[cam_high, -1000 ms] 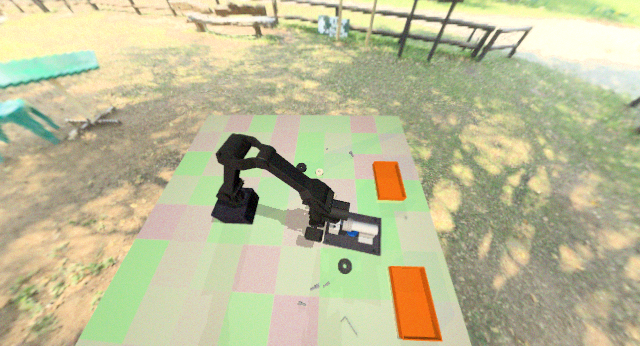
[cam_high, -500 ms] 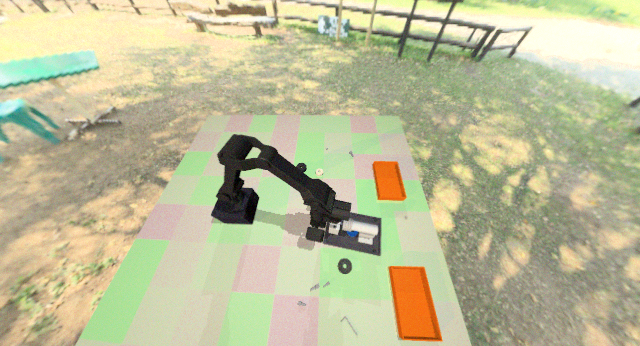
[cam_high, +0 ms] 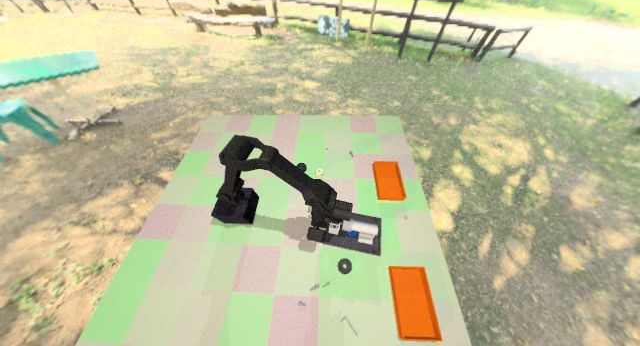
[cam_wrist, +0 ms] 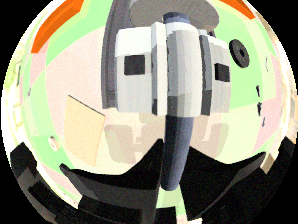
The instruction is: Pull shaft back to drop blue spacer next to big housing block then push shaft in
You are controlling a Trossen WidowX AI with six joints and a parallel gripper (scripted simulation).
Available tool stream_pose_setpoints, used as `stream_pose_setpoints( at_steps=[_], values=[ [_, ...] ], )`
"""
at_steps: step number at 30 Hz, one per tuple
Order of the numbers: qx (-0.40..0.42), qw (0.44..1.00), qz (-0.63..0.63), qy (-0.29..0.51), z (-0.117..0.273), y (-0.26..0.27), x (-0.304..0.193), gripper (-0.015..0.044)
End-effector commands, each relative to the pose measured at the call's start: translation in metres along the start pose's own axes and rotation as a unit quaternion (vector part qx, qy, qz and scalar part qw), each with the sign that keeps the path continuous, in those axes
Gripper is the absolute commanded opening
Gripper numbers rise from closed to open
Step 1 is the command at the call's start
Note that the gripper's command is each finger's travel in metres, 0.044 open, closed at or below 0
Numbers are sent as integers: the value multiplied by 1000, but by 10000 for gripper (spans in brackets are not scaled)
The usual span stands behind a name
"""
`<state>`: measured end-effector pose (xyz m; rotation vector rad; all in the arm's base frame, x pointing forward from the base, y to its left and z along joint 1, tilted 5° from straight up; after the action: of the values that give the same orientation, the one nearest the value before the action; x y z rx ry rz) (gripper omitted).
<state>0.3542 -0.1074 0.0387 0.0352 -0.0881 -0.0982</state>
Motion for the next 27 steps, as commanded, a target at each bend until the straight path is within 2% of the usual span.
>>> stream_pose_setpoints(
  at_steps=[1, 27],
  values=[
    [-1, 1000, -1, -5, 3, -1, 4, 0],
    [-1, 1000, 0, -5, 3, -2, 12, 0]
  ],
)
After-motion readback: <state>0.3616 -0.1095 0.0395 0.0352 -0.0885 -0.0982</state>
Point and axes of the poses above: the point midway between the two fingers, 35 mm back from their tips, its own z axis back along the fingers, its own y axis across the jaws, x = y × z, the point moved 3 cm from there along z, back along the fingers, and after that the axes turned 10 degrees about z, right-handed, at the moved point
